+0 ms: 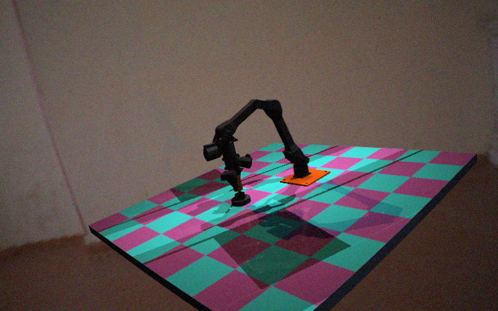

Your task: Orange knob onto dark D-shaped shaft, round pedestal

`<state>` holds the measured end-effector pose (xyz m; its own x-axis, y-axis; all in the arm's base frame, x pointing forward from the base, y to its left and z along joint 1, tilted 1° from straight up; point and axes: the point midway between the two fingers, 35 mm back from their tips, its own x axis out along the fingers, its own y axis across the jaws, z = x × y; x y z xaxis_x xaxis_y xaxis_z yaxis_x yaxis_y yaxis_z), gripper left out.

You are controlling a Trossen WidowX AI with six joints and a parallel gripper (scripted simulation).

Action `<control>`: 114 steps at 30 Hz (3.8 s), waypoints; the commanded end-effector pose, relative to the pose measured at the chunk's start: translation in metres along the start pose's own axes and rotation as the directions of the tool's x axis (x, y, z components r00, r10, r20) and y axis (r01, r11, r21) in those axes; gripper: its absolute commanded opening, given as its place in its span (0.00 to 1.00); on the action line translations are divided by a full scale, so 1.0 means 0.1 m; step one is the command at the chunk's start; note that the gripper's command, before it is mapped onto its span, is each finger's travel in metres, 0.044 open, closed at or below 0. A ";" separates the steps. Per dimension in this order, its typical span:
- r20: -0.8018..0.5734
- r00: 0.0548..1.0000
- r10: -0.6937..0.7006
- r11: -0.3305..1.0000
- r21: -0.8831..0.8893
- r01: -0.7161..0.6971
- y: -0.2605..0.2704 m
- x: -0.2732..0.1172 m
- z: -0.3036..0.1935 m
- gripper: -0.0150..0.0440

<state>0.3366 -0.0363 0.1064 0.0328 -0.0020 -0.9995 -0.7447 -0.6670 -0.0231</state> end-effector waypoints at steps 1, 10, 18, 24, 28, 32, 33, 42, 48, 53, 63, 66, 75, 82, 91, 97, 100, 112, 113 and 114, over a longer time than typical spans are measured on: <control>-0.001 1.000 -0.002 1.000 -0.008 0.002 0.00 0.00 0.00 0.25; -0.001 1.000 -0.002 1.000 -0.008 0.002 0.00 0.01 0.00 0.25; -0.001 1.000 -0.002 1.000 -0.008 0.002 0.00 -0.03 0.00 0.25; -0.001 1.000 -0.002 0.996 -0.093 0.001 -0.01 -0.05 -0.01 0.25; -0.001 1.000 -0.002 0.977 -0.215 0.001 -0.02 -0.04 -0.01 0.25; -0.001 1.000 -0.002 0.977 -0.215 0.001 -0.01 -0.02 -0.01 0.25; -0.001 1.000 -0.002 0.977 -0.215 0.001 -0.01 -0.02 -0.01 0.25; -0.001 1.000 -0.002 0.977 -0.215 0.001 0.00 0.00 0.00 0.25; -0.001 1.000 -0.002 0.977 -0.215 0.001 -0.01 0.01 -0.01 0.25; -0.001 1.000 -0.002 0.977 -0.215 0.001 -0.01 0.01 -0.01 0.25; -0.001 1.000 -0.002 0.975 -0.224 0.001 -0.01 -0.04 -0.01 0.25; -0.001 1.000 -0.002 0.955 -0.296 0.001 -0.01 -0.05 -0.01 0.25; -0.001 1.000 -0.002 0.910 -0.414 0.001 -0.01 -0.02 0.00 0.25; -0.001 1.000 -0.002 0.910 -0.414 0.001 -0.01 0.01 0.00 0.25; -0.001 1.000 -0.002 0.910 -0.414 0.001 0.00 0.01 0.00 0.25; -0.001 1.000 -0.002 0.910 -0.414 0.001 0.00 0.00 0.00 0.25; -0.001 1.000 -0.002 0.910 -0.414 0.001 0.00 -0.03 0.00 0.25; -0.001 1.000 -0.002 1.000 0.027 0.002 -0.01 -0.04 -0.01 0.25; -0.001 1.000 -0.002 0.995 0.097 0.002 -0.01 -0.04 -0.01 0.25; -0.001 1.000 -0.002 0.986 0.166 0.002 -0.01 -0.03 -0.01 0.25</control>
<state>0.3375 -0.0361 0.1099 0.0332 -0.0010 -0.9994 -0.6957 -0.7179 -0.0224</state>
